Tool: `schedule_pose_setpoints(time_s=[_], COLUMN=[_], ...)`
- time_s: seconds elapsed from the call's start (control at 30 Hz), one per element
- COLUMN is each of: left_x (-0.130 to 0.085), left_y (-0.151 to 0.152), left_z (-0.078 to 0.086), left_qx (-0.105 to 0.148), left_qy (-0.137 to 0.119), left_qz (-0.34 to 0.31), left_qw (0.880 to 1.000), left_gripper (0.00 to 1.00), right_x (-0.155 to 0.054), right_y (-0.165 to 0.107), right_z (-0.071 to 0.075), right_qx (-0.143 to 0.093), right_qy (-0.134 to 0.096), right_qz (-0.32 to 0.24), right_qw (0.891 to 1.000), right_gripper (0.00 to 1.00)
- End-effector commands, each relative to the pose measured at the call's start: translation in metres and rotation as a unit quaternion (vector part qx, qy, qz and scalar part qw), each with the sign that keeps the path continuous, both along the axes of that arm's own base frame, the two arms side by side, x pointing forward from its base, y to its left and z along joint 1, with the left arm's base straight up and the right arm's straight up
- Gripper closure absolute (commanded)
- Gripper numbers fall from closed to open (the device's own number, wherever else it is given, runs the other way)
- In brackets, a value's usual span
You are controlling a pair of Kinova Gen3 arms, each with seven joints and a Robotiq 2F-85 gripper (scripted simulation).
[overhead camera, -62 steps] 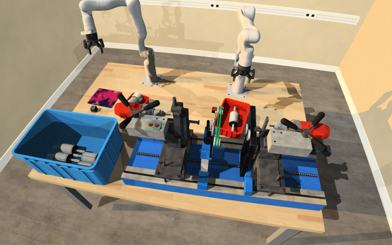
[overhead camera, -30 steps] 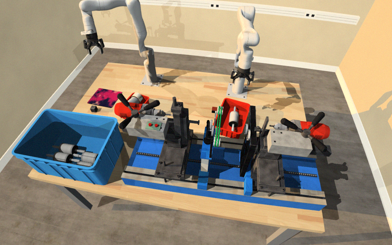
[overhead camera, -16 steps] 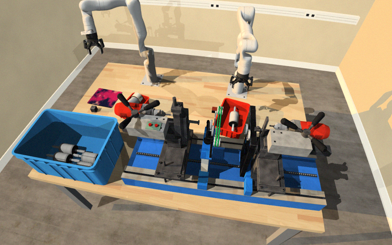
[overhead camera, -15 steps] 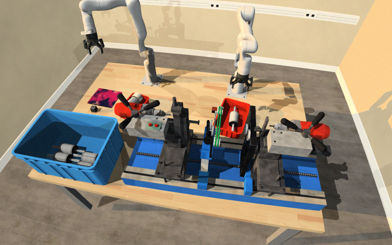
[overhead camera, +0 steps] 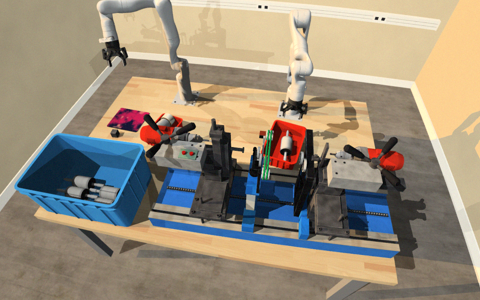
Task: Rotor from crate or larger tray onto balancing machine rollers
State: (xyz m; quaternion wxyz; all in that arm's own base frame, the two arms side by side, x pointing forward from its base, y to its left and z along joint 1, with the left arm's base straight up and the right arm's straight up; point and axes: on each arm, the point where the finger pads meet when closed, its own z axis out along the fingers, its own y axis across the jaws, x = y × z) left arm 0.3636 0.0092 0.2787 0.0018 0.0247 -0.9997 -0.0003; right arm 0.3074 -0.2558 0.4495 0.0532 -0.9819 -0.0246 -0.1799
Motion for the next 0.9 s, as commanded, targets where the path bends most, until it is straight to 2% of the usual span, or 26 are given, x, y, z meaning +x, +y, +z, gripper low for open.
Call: schedule_pose_setpoints(time_s=[0.0,0.07,0.57,0.63,0.87], left_x=[0.001,0.001,0.001,0.001,0.001], left_y=[0.0,0.0,0.0,0.0,0.0], left_z=[-0.023,-0.023,-0.095,-0.095,-0.124], left_qx=[0.0,0.0,0.0,0.0,0.0], left_qy=[-0.002,-0.002,-0.002,-0.002,-0.002], left_qz=[0.0,0.0,0.0,0.0,0.0], left_qw=[1.0,1.0,1.0,1.0,1.0], left_gripper=[0.056,0.056,0.056,0.056,0.056], right_x=[0.0,0.0,0.0,0.0,0.0], right_y=[0.0,0.0,0.0,0.0,0.0], right_z=[0.001,0.001,0.001,0.001,0.001], right_qx=[0.0,0.0,0.0,0.0,0.0], right_qy=[-0.001,-0.001,-0.001,-0.001,-0.001], right_qz=[0.0,0.0,0.0,0.0,0.0], right_qw=[1.0,1.0,1.0,1.0,1.0], right_gripper=[0.002,0.002,0.002,0.002,0.002])
